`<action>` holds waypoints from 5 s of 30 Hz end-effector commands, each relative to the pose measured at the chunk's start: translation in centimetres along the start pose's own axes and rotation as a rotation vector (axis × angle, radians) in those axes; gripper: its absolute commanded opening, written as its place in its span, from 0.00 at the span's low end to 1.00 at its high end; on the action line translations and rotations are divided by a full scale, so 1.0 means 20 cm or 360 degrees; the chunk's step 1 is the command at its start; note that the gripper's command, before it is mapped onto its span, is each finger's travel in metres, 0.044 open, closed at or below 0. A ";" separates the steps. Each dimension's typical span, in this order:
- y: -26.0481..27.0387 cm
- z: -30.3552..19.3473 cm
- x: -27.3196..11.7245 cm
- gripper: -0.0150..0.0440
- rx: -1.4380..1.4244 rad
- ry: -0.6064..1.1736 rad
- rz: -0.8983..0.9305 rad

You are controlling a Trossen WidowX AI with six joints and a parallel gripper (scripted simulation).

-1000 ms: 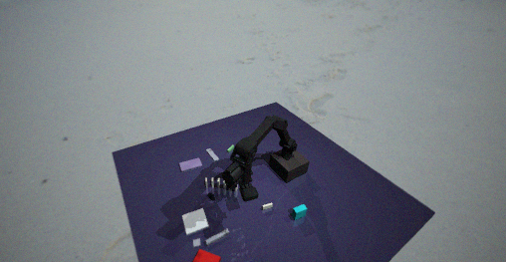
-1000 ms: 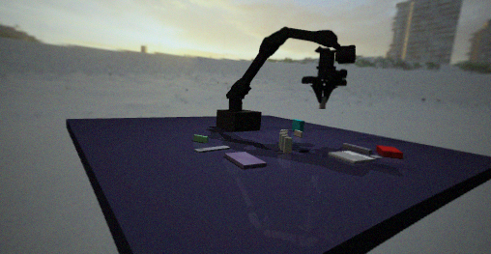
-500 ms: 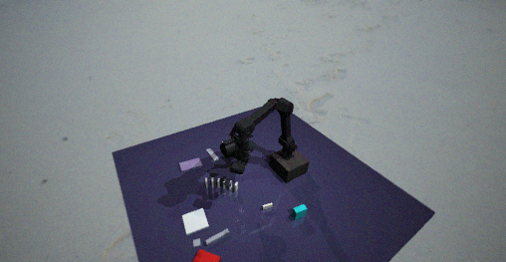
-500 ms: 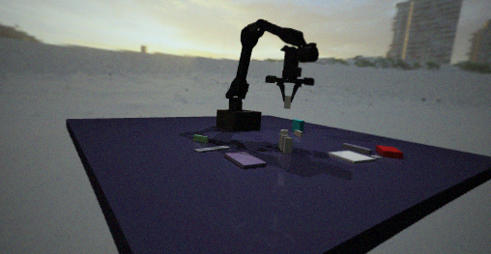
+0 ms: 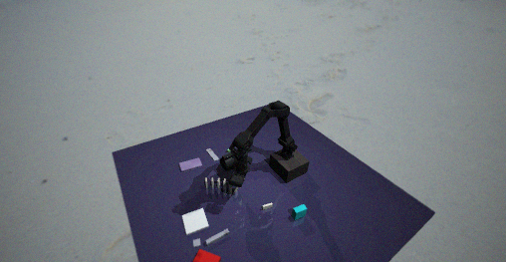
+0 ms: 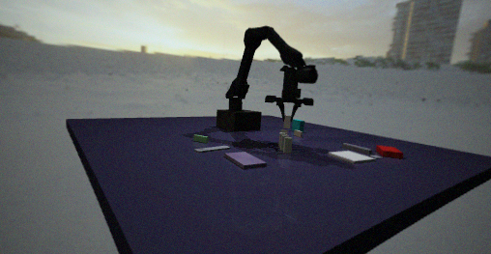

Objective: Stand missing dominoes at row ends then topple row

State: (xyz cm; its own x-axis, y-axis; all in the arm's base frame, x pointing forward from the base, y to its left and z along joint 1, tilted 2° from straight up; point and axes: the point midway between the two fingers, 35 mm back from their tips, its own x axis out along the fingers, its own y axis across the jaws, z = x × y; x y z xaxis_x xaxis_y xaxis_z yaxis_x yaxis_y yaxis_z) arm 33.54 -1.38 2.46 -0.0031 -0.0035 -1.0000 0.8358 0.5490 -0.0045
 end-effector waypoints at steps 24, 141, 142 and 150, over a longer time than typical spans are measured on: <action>-0.04 -0.02 0.26 0.70 0.0010 0.0001 -0.0006; 0.42 -0.67 -0.40 0.30 -0.3221 0.0005 0.0022; 0.42 -0.67 -0.40 0.30 -0.3298 0.0005 0.0022; 0.42 -0.67 -0.40 0.30 -0.3324 0.0005 0.0022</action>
State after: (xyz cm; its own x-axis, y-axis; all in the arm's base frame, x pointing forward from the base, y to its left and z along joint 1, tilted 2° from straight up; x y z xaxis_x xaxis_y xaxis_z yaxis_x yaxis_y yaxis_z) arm 32.96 14.41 10.09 -0.0145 0.0063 -0.9999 -0.8765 0.4811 0.0157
